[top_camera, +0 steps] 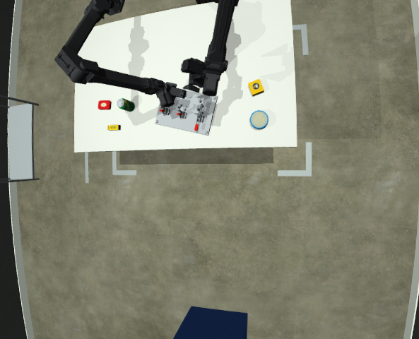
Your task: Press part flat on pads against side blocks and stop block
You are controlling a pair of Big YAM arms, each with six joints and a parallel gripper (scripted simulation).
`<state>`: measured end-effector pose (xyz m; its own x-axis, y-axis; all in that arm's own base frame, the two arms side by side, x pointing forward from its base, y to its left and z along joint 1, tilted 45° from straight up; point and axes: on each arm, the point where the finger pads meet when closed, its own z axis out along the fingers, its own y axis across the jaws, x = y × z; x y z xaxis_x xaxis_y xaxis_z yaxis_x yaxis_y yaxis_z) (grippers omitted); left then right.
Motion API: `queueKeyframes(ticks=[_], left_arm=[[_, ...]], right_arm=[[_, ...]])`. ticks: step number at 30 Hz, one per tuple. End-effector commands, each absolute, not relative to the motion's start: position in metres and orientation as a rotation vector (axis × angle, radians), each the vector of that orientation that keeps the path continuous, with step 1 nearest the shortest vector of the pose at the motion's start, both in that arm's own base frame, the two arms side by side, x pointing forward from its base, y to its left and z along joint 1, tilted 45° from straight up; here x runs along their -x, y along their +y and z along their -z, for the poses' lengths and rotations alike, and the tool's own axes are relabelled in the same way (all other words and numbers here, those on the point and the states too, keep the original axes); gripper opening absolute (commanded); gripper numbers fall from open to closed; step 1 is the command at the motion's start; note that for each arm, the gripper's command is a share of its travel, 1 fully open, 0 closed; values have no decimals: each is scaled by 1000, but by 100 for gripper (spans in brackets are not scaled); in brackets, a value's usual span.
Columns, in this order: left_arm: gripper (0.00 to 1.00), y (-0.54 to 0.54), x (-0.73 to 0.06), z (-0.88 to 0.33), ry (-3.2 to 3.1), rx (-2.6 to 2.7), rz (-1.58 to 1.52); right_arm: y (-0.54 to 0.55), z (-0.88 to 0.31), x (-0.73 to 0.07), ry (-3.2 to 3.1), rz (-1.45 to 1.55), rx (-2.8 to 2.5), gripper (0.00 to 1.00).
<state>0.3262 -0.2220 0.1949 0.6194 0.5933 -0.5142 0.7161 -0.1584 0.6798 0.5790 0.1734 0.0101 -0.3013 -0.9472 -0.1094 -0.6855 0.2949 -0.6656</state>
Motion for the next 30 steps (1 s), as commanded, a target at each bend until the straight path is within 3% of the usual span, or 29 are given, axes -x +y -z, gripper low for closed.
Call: queueKeyframes(ticks=[1, 11, 30], left_arm=[[100, -224, -330, -204, 1049, -1836, 151], [100, -224, -330, -204, 1049, -1836, 151], [100, -224, -330, -204, 1049, -1836, 151]], right_arm=[[188, -37, -567, 2051, 696, 1446, 0], [173, -25, -591, 2059, 717, 1427, 0], [182, -30, -551, 2314, 333, 596, 0]])
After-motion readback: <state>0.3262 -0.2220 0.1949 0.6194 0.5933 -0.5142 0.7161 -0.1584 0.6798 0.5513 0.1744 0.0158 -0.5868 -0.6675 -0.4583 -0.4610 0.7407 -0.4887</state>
